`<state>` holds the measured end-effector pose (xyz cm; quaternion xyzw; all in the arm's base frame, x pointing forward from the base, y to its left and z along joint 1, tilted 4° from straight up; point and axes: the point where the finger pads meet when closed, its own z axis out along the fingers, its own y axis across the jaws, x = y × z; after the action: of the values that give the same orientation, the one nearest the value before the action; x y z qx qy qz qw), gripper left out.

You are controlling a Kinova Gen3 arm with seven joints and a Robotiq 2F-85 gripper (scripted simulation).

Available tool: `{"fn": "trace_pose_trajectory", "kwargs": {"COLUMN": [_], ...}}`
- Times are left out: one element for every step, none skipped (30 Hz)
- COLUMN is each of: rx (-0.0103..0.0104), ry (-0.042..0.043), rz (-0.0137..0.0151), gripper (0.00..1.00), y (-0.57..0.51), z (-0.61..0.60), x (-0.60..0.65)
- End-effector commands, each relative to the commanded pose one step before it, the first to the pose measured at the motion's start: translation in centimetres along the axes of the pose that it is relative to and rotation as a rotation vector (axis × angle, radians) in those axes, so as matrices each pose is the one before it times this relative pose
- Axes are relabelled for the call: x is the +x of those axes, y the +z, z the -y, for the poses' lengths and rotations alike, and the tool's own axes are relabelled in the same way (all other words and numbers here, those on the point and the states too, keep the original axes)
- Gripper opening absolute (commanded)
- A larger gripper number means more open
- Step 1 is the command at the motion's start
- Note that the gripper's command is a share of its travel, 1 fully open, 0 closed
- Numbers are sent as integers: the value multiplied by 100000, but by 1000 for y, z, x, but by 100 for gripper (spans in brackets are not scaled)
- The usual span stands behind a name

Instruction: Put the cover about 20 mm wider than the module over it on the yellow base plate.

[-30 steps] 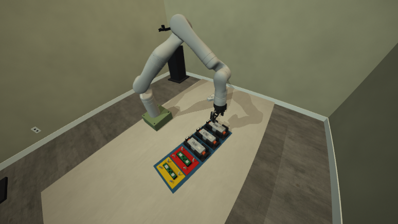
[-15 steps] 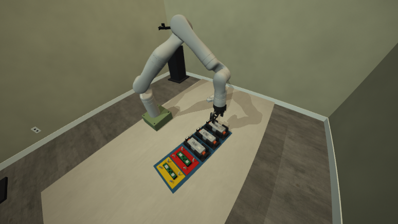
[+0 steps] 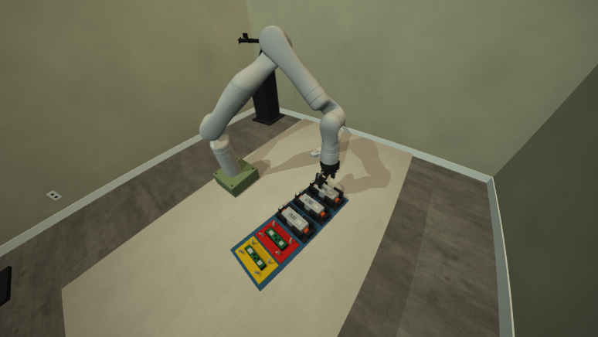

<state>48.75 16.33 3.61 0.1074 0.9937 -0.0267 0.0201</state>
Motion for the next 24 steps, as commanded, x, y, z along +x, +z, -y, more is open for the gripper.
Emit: {"fn": "trace_pose_trajectory", "kwargs": {"rx": [-129, 0, -2, 0, 0, 0, 0, 0, 0, 0, 0, 0, 0, 0, 0, 0, 0, 0, 0, -1, 0, 0, 0, 0], "ry": [1, 0, 0, 0, 0, 0, 0, 0, 0, 0, 0, 0, 0, 0, 0, 0, 0, 0, 0, 1, 0, 0, 0, 0], "rz": [145, 0, 3, 0, 0, 0, 0, 0, 0, 0, 0, 0, 0, 0, 0, 0, 0, 0, 0, 0, 0, 0, 0, 0], "gripper": [100, 100, 100, 100, 100, 100, 100, 100, 100, 100, 100, 100, 100, 100, 100, 100, 100, 100, 100, 100, 100, 100, 100, 100], "y": [-85, 0, 198, 200, 200, 200, 200, 200, 200, 200, 200, 200, 0, 0, 0, 0, 0, 0, 0, 99, 100, 100, 100, 100], "z": [-35, 0, -1, 0, 0, 0, 0, 0, 0, 0, 0, 0, 0, 0, 0, 0, 0, 0, 0, 0, 0, 0, 0, 0], "x": [-49, 0, -1, 0, 0, 0, 0, 0, 0, 0, 0, 0, 0, 0, 0, 0, 0, 0, 0, 1, 0, 0, 0, 0]}}
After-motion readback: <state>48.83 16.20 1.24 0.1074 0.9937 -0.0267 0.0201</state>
